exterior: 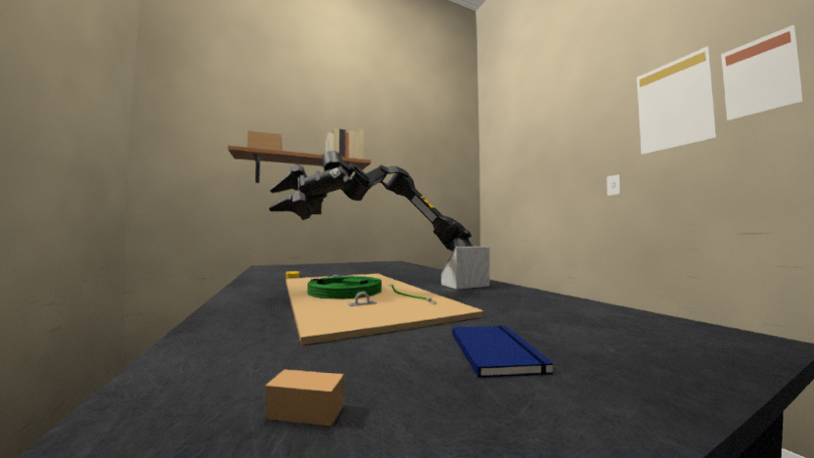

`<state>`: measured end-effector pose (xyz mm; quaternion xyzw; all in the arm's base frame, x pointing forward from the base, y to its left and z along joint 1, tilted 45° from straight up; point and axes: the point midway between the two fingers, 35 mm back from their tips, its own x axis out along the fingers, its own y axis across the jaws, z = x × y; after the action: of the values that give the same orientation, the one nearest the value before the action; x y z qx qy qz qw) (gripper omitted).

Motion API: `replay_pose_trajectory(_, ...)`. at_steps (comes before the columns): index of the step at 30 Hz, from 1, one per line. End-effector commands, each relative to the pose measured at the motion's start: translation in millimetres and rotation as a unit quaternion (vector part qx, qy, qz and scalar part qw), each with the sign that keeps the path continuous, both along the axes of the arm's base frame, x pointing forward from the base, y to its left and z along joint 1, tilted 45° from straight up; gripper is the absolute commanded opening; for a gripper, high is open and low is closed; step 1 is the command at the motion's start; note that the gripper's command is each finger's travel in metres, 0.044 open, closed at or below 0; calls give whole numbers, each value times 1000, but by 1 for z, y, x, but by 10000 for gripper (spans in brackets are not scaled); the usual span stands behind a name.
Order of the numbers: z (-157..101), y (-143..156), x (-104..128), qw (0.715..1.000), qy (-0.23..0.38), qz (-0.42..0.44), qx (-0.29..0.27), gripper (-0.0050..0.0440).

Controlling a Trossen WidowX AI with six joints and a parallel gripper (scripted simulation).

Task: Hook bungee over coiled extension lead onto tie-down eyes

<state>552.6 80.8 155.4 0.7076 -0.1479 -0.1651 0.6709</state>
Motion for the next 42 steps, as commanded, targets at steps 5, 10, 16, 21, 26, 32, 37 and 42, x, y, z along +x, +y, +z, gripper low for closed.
replay_pose_trajectory(5, 13, 1, 0, 1000, -13, 1, 4, 400)
replay_pose_trajectory(10, 13, 1, 0, 1000, -13, 1, 4, 400)
replay_pose_trajectory(16, 13, 1, 0, 1000, -13, 1, 4, 400)
replay_pose_trajectory(21, -4, 10, 0, 1000, 11, 12, -1, 304)
replay_pose_trajectory(26, -39, 32, -5, 996, 72, 38, -19, 184)
replay_pose_trajectory(32, -75, 54, -12, 989, 136, 63, -20, 150)
replay_pose_trajectory(37, -93, 63, -19, 983, 170, 72, -20, 150)
replay_pose_trajectory(42, -124, 76, -32, 970, 225, 85, -20, 150)
